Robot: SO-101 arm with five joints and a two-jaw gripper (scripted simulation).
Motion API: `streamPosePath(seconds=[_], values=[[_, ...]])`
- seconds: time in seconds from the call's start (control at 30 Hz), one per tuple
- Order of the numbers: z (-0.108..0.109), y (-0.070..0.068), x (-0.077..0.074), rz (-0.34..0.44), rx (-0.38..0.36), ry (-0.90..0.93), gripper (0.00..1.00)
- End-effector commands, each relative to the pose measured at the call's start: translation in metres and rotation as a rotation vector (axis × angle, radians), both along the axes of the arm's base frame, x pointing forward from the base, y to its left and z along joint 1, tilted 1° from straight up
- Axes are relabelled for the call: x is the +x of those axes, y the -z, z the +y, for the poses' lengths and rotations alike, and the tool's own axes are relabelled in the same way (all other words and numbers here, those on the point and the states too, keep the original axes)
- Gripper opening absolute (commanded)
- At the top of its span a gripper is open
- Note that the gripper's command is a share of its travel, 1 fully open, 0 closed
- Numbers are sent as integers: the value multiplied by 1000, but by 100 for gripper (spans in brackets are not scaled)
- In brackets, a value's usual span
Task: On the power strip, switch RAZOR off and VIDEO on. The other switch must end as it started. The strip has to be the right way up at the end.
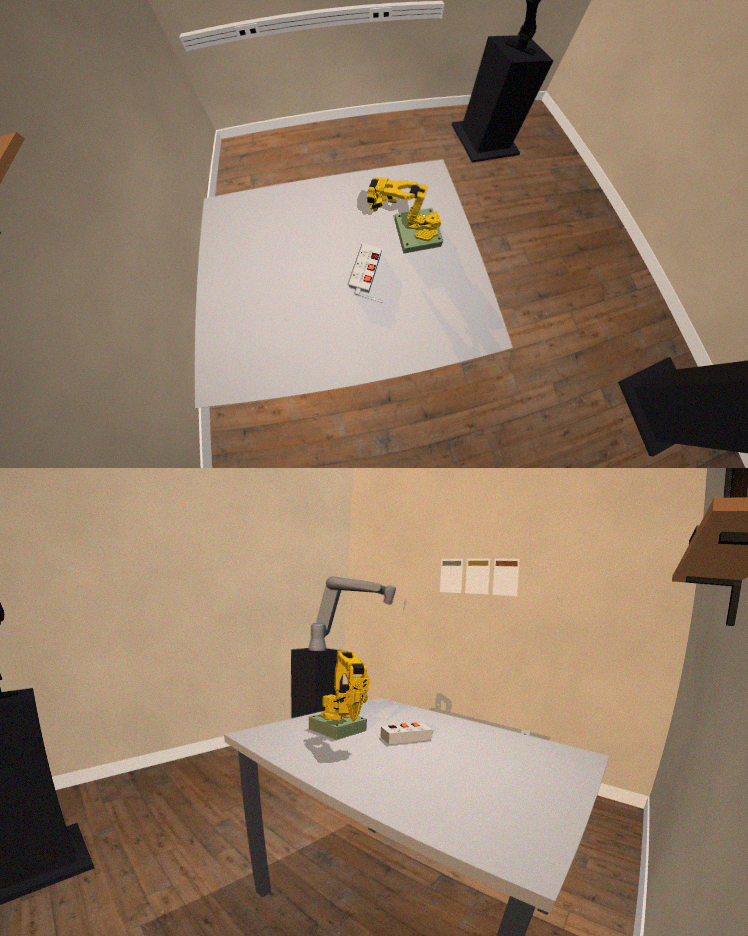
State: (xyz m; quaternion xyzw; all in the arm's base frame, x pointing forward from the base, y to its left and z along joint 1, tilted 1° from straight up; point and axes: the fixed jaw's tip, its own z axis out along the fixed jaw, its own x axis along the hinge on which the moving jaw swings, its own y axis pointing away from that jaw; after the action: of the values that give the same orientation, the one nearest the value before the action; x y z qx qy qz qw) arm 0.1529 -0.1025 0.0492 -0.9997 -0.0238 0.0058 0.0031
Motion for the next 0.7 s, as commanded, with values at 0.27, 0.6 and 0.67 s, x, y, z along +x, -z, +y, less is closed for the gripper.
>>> streamPosePath(seconds=[0.27,0.6,0.67], values=[[-7,-6,-2,-15,-7,-194,0],[-11,-7,-4,-15,-7,-303,0],[-11,-7,-5,-15,-7,-325,0]])
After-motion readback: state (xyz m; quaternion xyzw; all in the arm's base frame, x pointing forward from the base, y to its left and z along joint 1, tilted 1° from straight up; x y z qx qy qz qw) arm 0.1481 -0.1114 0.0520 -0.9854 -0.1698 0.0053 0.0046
